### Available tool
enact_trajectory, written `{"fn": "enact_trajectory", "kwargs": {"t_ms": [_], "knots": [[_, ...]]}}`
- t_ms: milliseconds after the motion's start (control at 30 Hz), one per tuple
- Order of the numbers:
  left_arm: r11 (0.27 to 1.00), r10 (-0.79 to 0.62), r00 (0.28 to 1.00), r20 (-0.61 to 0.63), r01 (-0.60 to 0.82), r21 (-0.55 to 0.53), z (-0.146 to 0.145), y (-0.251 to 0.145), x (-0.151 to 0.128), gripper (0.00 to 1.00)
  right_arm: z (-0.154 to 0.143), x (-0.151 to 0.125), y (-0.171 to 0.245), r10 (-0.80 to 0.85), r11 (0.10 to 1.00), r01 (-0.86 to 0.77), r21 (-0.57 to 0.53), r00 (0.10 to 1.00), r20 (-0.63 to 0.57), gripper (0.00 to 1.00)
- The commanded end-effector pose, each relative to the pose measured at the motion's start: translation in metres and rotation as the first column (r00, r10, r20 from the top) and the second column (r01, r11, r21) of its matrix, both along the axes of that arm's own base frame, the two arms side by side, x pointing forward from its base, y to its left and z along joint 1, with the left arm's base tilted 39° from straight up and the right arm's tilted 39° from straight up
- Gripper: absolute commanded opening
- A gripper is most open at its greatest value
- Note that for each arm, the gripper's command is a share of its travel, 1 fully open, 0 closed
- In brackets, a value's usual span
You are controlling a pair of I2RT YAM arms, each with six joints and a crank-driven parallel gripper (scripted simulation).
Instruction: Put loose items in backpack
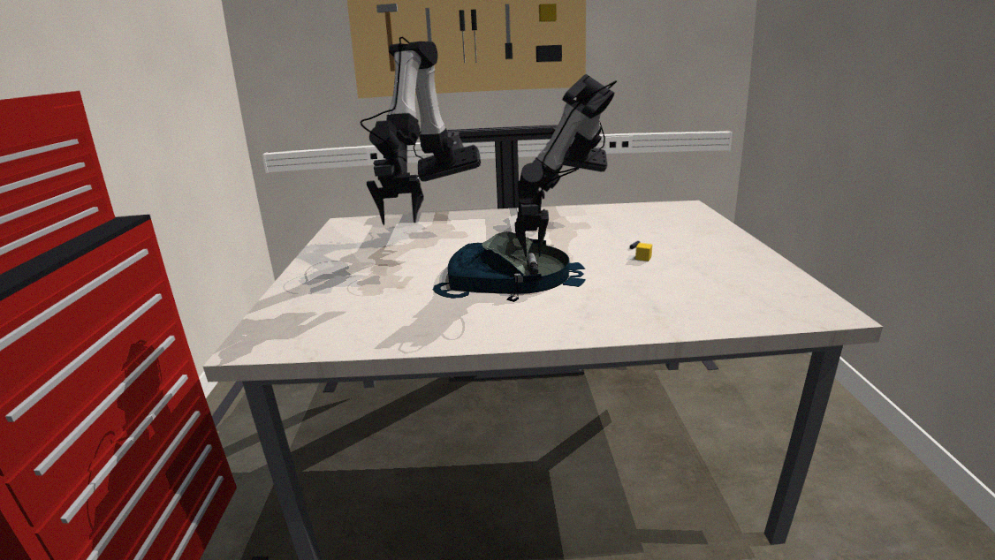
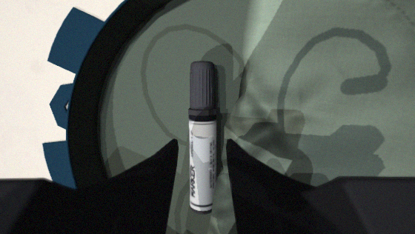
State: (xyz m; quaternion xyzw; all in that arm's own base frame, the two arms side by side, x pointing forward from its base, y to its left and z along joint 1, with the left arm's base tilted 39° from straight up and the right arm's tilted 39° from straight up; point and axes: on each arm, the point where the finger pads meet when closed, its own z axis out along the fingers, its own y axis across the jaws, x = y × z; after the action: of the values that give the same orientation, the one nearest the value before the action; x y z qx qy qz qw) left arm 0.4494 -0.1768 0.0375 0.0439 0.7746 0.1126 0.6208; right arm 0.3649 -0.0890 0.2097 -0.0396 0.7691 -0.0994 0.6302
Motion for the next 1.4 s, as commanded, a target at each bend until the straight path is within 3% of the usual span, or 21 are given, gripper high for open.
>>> {"fn": "enact_trajectory", "kwargs": {"t_ms": [0,133,167,267,367,633,1367], "knots": [[0.999,-0.012,0.999,0.052,0.014,-0.04,0.027,-0.01,0.005,0.39,0.007,0.001,0.001,0.004,1.0,-0.004,-0.006,1.0,0.018,0.9],[0.999,-0.012,0.999,0.052,0.014,-0.04,0.027,-0.01,0.005,0.39,0.007,0.001,0.001,0.004,1.0,-0.004,-0.006,1.0,0.018,0.9],[0.999,-0.012,0.999,0.051,0.014,-0.041,0.021,-0.01,-0.004,0.85,0.007,0.001,0.001,0.004,1.0,-0.004,-0.006,1.0,0.018,0.9],[1.0,-0.009,1.0,0.028,0.01,-0.022,0.011,-0.006,-0.001,0.85,0.007,0.001,0.001,0.004,1.0,-0.004,-0.006,1.0,0.018,0.9],[0.999,-0.017,0.998,0.057,0.019,-0.044,0.024,-0.012,-0.002,0.85,0.007,0.001,0.001,0.004,1.0,-0.004,-0.006,1.0,0.018,0.9],[0.999,-0.019,0.999,0.049,0.021,-0.038,0.024,-0.014,0.001,0.85,0.007,0.001,0.001,0.004,1.0,-0.004,-0.006,1.0,0.018,0.9],[1.0,-0.012,1.0,0.027,0.013,-0.028,0.026,-0.015,-0.066,0.85,0.007,0.001,0.001,0.004,1.0,-0.004,-0.006,1.0,0.018,0.9]]}}
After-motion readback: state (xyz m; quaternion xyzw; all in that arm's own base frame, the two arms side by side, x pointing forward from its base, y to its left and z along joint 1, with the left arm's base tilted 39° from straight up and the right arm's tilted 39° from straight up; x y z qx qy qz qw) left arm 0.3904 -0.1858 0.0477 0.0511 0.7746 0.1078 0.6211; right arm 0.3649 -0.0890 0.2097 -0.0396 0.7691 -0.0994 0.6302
